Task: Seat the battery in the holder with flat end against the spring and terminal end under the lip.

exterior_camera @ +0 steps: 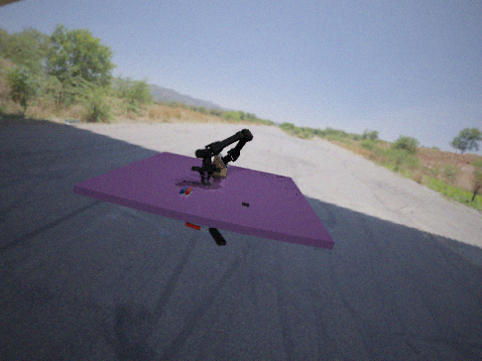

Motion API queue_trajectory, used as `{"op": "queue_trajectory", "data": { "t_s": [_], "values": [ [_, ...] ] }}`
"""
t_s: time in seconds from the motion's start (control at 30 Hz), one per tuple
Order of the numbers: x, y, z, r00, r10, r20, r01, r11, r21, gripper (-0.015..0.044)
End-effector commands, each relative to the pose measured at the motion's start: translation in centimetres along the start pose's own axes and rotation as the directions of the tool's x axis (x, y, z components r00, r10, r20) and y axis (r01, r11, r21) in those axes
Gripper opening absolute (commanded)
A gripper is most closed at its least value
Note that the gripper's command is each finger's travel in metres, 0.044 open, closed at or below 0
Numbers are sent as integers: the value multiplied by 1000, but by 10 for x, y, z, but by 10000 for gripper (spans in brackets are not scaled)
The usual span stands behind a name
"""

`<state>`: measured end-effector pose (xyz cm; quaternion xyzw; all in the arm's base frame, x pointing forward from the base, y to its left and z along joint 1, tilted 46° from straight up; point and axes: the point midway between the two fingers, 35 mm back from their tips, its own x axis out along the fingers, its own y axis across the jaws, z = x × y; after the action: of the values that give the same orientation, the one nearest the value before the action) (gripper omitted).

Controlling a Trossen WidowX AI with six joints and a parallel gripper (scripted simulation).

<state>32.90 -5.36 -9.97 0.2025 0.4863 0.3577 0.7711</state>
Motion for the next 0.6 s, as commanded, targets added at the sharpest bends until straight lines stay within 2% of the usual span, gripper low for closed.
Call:
{"op": "queue_trajectory", "data": {
  "t_s": [0.0,0.47,0.57],
  "values": [
    [0,0,0,1000,0,0,0,1000,-5,180],
    [-15,0,3,1000,-1,-1,1,1000,0,180],
    [-26,0,4,1000,0,0,0,1000,11,259]
  ]
}}
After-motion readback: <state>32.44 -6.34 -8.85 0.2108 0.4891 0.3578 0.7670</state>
